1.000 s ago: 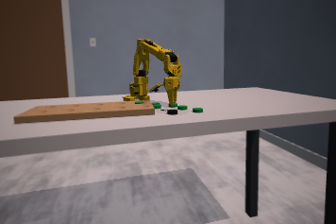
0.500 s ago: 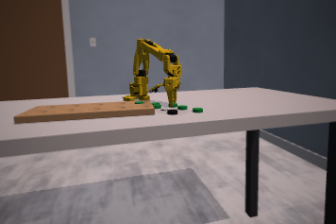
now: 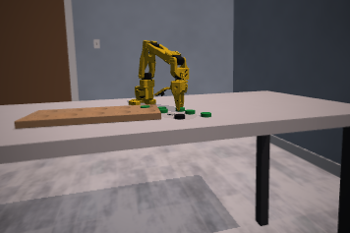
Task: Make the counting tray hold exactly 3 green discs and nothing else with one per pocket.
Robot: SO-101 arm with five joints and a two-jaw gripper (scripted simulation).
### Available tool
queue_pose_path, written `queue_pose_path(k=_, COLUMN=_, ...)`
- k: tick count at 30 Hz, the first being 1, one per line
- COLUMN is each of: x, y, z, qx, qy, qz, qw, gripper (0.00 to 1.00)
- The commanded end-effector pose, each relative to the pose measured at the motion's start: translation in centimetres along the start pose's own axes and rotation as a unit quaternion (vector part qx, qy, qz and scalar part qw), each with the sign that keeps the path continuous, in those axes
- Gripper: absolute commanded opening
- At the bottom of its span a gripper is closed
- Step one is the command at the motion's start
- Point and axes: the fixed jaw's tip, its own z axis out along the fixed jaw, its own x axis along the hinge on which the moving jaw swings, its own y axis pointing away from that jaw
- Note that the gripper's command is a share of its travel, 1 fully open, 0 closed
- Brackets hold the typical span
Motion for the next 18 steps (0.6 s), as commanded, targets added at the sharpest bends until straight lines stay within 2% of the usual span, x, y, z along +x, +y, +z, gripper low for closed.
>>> queue_pose_path(k=1, x=0.72, y=0.50, z=-1.10, qx=-0.016, qy=0.028, qz=0.000, qw=0.999, gripper=0.25)
queue_pose_path(k=5, x=0.72, y=0.50, z=-1.10, qx=-0.016, qy=0.028, qz=0.000, qw=0.999, gripper=0.22)
queue_pose_path(k=18, x=0.72, y=0.50, z=-1.10, qx=-0.016, qy=0.028, qz=0.000, qw=0.999, gripper=0.04)
